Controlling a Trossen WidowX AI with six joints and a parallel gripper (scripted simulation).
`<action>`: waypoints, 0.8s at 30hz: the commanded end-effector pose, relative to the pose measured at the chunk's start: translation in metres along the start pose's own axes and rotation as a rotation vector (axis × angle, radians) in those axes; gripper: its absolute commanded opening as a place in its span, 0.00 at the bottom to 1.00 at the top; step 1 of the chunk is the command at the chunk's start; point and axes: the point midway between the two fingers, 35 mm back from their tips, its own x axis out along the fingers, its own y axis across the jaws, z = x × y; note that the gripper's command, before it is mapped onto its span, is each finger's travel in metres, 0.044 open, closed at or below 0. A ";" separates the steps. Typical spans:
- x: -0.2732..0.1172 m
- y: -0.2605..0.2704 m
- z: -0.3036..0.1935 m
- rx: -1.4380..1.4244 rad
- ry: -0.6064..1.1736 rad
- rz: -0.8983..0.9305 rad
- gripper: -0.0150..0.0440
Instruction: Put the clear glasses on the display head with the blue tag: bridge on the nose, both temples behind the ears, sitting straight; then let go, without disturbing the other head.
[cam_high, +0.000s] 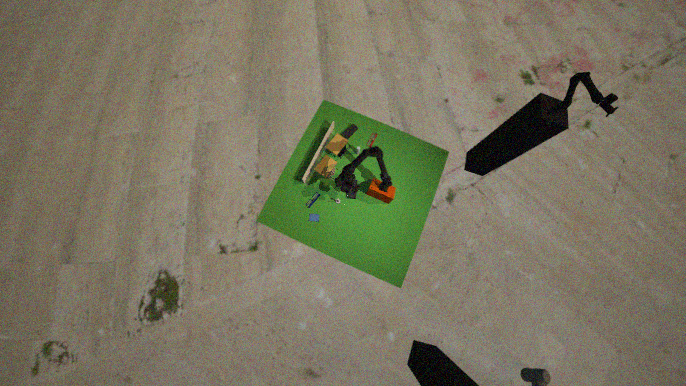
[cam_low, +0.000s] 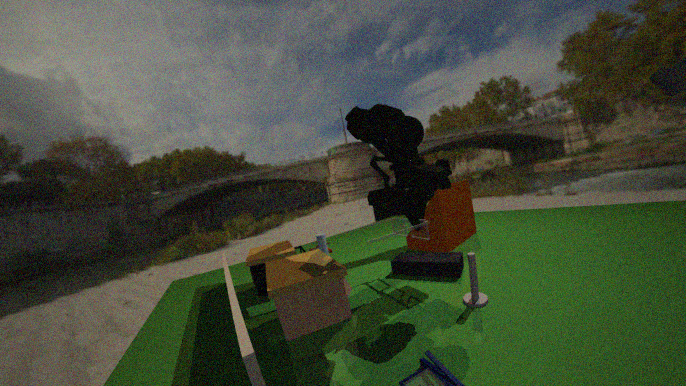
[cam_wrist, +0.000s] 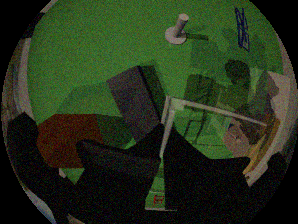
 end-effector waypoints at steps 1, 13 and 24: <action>0.005 0.000 0.000 -0.002 0.010 -0.006 0.25; 0.016 0.000 0.003 -0.002 0.010 -0.009 0.25; 0.026 -0.001 0.004 -0.001 0.011 -0.009 0.25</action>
